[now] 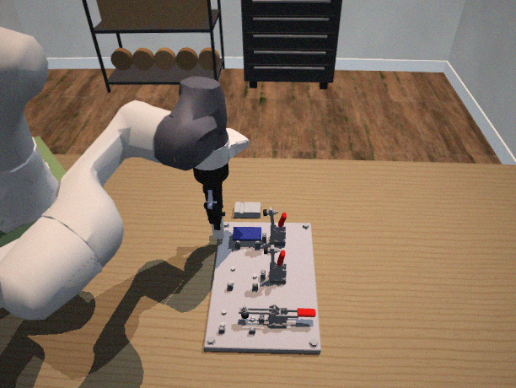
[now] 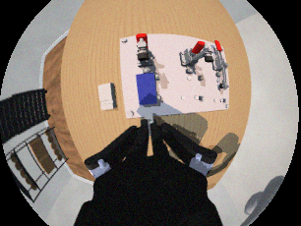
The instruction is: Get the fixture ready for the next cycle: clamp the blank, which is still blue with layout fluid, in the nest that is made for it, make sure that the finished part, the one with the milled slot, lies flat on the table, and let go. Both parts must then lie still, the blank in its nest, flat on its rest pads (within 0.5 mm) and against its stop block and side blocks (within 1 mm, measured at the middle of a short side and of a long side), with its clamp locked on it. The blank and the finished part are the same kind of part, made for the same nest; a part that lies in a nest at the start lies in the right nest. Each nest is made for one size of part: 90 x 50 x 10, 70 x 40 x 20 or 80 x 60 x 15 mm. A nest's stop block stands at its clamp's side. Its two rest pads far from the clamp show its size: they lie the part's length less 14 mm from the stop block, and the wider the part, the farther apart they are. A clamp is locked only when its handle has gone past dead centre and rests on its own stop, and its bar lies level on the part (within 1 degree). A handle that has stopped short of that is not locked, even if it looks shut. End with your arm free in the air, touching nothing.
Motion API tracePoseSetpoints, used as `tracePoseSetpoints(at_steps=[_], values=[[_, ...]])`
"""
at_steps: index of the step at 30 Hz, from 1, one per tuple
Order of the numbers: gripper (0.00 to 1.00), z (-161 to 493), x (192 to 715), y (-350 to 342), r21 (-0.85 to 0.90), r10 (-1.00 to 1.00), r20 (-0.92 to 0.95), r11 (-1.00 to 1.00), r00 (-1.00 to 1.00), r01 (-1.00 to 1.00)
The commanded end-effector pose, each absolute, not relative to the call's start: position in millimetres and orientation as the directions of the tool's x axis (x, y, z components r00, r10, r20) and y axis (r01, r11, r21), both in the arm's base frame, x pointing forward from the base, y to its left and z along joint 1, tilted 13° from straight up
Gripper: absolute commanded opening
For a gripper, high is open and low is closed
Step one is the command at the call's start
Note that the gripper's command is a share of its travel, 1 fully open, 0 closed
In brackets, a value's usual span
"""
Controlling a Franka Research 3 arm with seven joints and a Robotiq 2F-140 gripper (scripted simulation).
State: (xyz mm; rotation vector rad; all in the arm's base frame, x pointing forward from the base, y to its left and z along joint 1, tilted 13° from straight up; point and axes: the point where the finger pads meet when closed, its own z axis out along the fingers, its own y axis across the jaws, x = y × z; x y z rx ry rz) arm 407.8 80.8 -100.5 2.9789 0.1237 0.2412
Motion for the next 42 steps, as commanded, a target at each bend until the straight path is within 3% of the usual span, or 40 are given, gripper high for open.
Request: tracePoseSetpoints(at_steps=[1,42], values=[[0.00,-101.1,408.3,81.5,0.155,0.098,0.154,-0.985,0.983,0.074],[0.00,-105.9,413.3,82.2,0.155,0.098,0.154,-0.985,0.983,0.074]])
